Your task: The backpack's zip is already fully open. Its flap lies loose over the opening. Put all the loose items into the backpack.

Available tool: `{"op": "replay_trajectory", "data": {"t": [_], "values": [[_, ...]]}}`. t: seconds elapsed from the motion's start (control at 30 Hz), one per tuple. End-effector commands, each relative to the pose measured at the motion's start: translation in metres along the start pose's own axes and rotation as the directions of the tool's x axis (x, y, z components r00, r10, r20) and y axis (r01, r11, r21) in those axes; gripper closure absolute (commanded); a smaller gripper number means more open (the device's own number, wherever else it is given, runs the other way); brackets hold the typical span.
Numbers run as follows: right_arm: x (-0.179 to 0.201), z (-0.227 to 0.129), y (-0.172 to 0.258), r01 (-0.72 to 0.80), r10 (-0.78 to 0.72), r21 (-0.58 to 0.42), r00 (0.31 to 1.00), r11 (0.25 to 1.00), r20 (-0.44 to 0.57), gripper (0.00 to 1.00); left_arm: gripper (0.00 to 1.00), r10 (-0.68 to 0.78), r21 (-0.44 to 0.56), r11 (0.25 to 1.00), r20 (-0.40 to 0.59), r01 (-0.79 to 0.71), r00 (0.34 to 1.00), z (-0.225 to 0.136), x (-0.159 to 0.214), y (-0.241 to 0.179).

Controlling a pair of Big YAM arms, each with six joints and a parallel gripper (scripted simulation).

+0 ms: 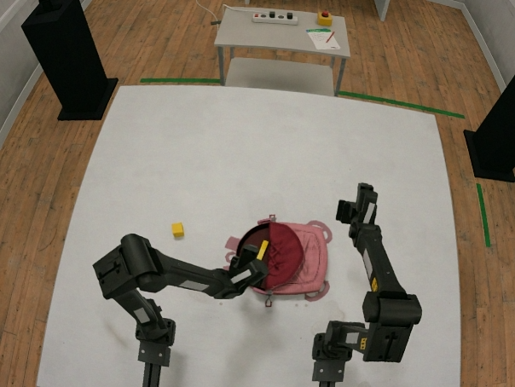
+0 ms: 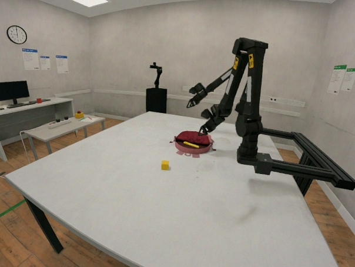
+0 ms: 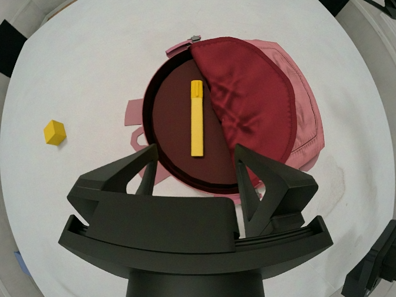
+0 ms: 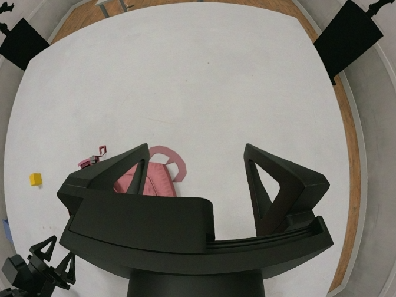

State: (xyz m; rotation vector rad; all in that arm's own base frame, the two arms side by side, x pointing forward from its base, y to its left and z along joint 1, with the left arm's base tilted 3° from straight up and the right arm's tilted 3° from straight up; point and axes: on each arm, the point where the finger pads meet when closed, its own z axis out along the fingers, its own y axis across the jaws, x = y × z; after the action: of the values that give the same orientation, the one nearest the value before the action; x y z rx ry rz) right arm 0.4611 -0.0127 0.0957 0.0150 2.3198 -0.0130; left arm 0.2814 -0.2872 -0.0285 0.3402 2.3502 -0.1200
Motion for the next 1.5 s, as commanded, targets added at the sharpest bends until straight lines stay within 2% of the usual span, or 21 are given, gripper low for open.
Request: {"op": "replay_trajectory", "data": {"t": [0.0,0.07,0.13,0.17,0.4,0.43,0.7,0.73,0.77,0.97,1.0,1.03,1.07,1.13,1.17,1.23,1.27,1.3,1.33,1.4,1.47], "values": [[-0.026,-0.003,0.001,0.003,-0.003,-0.001,0.999,1.0,0.05,0.1,0.32,-0.087,-0.058,0.994,0.005,0.087,0.996,-0.017,-0.003,0.039],[-0.026,-0.003,0.001,0.003,-0.003,-0.001,0.999,1.0,0.05,0.1,0.32,-0.09,-0.052,0.995,0.015,0.09,0.996,-0.018,-0.007,0.037],[-0.026,-0.003,0.001,0.003,-0.003,-0.001,0.999,1.0,0.05,0.1,0.32,-0.13,-0.098,0.987,0.007,0.13,0.992,-0.027,0.001,0.067],[-0.026,-0.003,0.001,0.003,-0.003,-0.001,0.999,1.0,0.05,0.1,0.32,-0.118,-0.078,0.99,0.016,0.119,0.993,-0.025,-0.006,0.056],[-0.026,-0.003,0.001,0.003,-0.003,-0.001,0.999,1.0,0.05,0.1,0.32,-0.2,-0.158,0.967,0.01,0.199,0.98,-0.045,0.007,0.112],[-0.026,-0.003,0.001,0.003,-0.003,-0.001,0.999,1.0,0.05,0.1,0.32,-0.189,-0.143,0.971,0.024,0.19,0.982,-0.043,-0.003,0.103],[-0.026,-0.003,0.001,0.003,-0.003,-0.001,0.999,1.0,0.05,0.1,0.32,-0.265,-0.235,0.936,0.02,0.262,0.964,-0.067,0.013,0.168],[-0.026,-0.003,0.001,0.003,-0.003,-0.001,0.999,1.0,0.05,0.1,0.32,-0.27,-0.218,0.937,0.041,0.273,0.962,-0.065,0.0,0.16],[-0.026,-0.003,0.001,0.003,-0.003,-0.001,0.999,1.0,0.05,0.1,0.32,-0.278,-0.247,0.929,0.023,0.275,0.96,-0.071,0.014,0.177],[-0.026,-0.003,0.001,0.003,-0.003,-0.001,0.999,1.0,0.05,0.1,0.32,-0.331,-0.297,0.897,0.037,0.327,0.943,-0.085,0.018,0.214],[-0.026,-0.003,0.001,0.003,-0.003,-0.001,0.999,1.0,0.05,0.1,0.32,-0.335,-0.28,0.898,0.062,0.338,0.94,-0.083,0.002,0.209],[-0.026,-0.003,0.001,0.003,-0.003,-0.001,0.999,1.0,0.05,0.1,0.32,-0.344,-0.309,0.889,0.041,0.339,0.938,-0.089,0.019,0.223],[-0.026,-0.003,0.001,0.003,-0.003,-0.001,0.999,1.0,0.05,0.1,0.32,-0.347,-0.292,0.89,0.067,0.351,0.935,-0.087,0.003,0.219],[-0.026,-0.003,0.001,0.003,-0.003,-0.001,0.999,1.0,0.05,0.1,0.32,-0.369,-0.333,0.87,0.049,0.364,0.928,-0.096,0.021,0.242],[-0.026,-0.003,0.001,0.003,-0.003,-0.001,0.999,1.0,0.05,0.1,0.32,-0.371,-0.316,0.871,0.076,0.375,0.925,-0.095,0.004,0.238],[-0.026,-0.003,0.001,0.003,-0.003,-0.001,0.999,1.0,0.05,0.1,0.32,-0.394,-0.356,0.85,0.058,0.388,0.917,-0.104,0.022,0.26],[-0.026,-0.003,0.001,0.003,-0.003,-0.001,0.999,1.0,0.05,0.1,0.32,-0.395,-0.34,0.851,0.087,0.401,0.914,-0.103,0.005,0.258],[-0.026,-0.003,0.001,0.003,-0.003,-0.001,0.999,1.0,0.05,0.1,0.32,-0.407,-0.367,0.84,0.063,0.4,0.911,-0.107,0.023,0.27],[-0.026,-0.003,0.001,0.003,-0.003,-0.001,0.999,1.0,0.05,0.1,0.32,-0.404,-0.352,0.84,0.105,0.414,0.909,-0.097,-0.006,0.275],[-0.026,-0.003,0.001,0.003,-0.003,-0.001,0.999,1.0,0.05,0.1,0.32,-0.404,-0.352,0.84,0.105,0.414,0.909,-0.097,-0.006,0.275],[-0.026,-0.003,0.001,0.003,-0.003,-0.001,0.999,1.0,0.05,0.1,0.32,-0.402,-0.351,0.84,0.111,0.415,0.909,-0.07,-0.01,0.283]]}}
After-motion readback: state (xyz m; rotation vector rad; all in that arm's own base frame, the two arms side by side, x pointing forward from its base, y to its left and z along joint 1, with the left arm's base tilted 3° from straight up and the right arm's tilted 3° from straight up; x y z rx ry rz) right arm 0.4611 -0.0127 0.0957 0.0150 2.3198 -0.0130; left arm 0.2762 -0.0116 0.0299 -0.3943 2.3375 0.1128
